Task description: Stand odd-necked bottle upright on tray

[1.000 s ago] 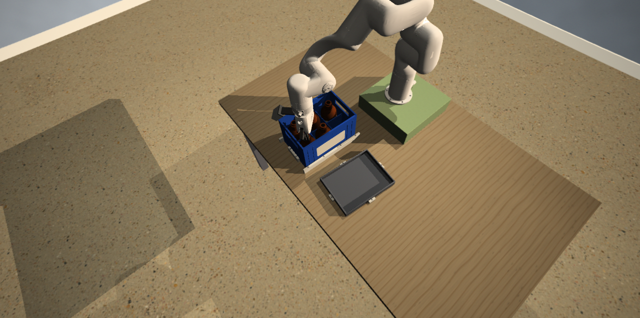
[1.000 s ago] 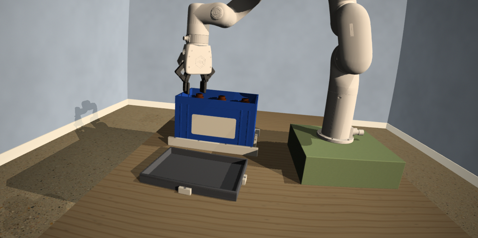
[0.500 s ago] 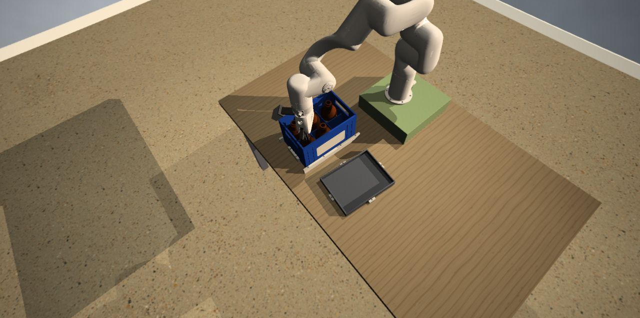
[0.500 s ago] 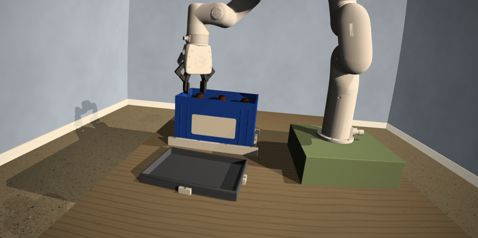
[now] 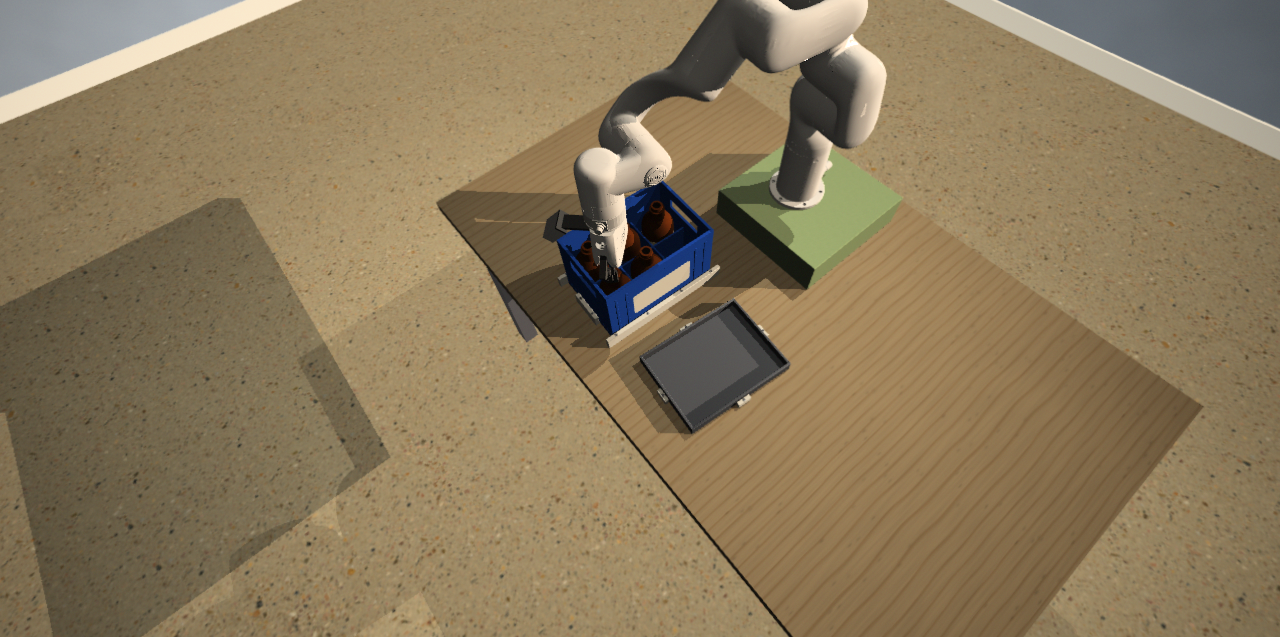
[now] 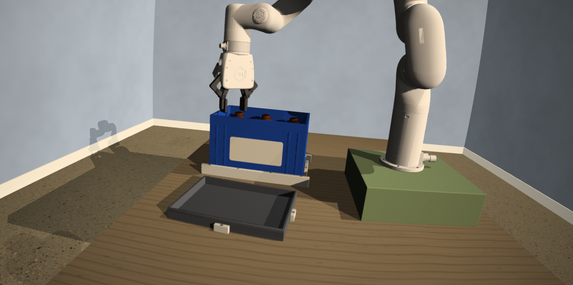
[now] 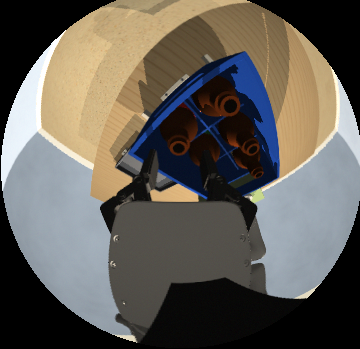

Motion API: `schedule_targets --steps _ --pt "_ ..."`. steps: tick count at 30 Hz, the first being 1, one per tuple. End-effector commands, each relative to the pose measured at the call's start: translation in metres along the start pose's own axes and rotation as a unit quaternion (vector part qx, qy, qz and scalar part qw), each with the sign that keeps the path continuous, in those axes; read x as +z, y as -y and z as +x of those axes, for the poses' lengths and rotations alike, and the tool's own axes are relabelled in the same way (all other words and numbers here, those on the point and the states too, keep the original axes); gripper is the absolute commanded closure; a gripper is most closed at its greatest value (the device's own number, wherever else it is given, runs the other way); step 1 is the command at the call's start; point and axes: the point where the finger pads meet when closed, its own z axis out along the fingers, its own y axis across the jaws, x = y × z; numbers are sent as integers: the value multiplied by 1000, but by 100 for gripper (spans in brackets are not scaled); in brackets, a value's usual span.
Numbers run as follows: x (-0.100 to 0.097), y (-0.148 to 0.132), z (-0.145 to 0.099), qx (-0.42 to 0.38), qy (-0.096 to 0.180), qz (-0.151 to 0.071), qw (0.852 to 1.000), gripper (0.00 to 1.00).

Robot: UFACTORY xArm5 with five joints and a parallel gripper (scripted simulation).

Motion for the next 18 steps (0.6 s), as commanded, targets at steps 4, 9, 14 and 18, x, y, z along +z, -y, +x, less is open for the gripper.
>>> schedule_targets --steps 4,9,14,18 --pt "-2 1 1 0 -2 1 1000 35" --pt "-1 1 1 0 -2 1 1000 35" --pt "0 1 1 0 -2 1 1000 35" --pt "2 1 1 0 -2 1 1000 35"
